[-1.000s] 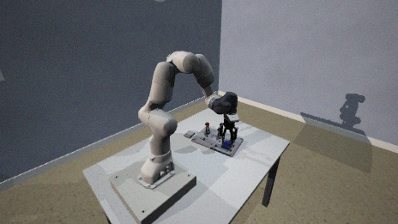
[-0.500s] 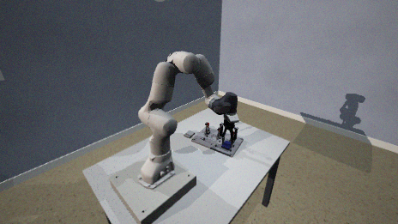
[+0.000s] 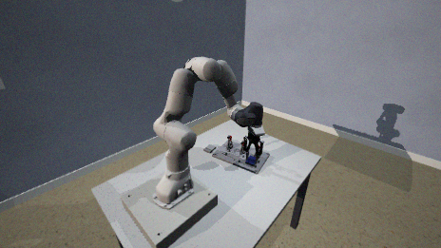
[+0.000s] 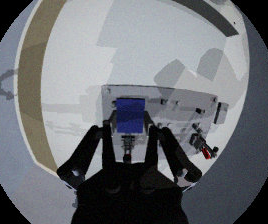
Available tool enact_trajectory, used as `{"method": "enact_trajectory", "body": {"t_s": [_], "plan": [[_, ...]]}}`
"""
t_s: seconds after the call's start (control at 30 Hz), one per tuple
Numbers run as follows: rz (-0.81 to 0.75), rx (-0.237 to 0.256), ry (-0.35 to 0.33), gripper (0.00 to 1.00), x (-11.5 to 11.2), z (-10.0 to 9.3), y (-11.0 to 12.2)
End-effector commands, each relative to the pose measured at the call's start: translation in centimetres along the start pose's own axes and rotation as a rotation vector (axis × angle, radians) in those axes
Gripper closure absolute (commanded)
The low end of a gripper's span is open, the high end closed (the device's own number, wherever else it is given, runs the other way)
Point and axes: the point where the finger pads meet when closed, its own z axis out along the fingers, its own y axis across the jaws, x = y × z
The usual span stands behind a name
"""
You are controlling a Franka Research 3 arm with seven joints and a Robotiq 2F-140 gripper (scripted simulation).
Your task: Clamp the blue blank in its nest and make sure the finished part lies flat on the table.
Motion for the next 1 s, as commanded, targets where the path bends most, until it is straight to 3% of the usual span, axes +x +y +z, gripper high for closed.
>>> {"method": "enact_trajectory", "body": {"t_s": [0.0,0.9,0.93,0.97], "plan": [[-0.005,0.002,-0.006,1.0,-0.22,-0.1,-0.14],[-0.005,0.002,-0.006,1.0,-0.38,0.42,-0.3],[-0.005,0.002,-0.006,0.42,-0.38,0.42,-0.3],[-0.005,0.002,-0.006,0.42,-0.38,0.42,-0.3]]}}
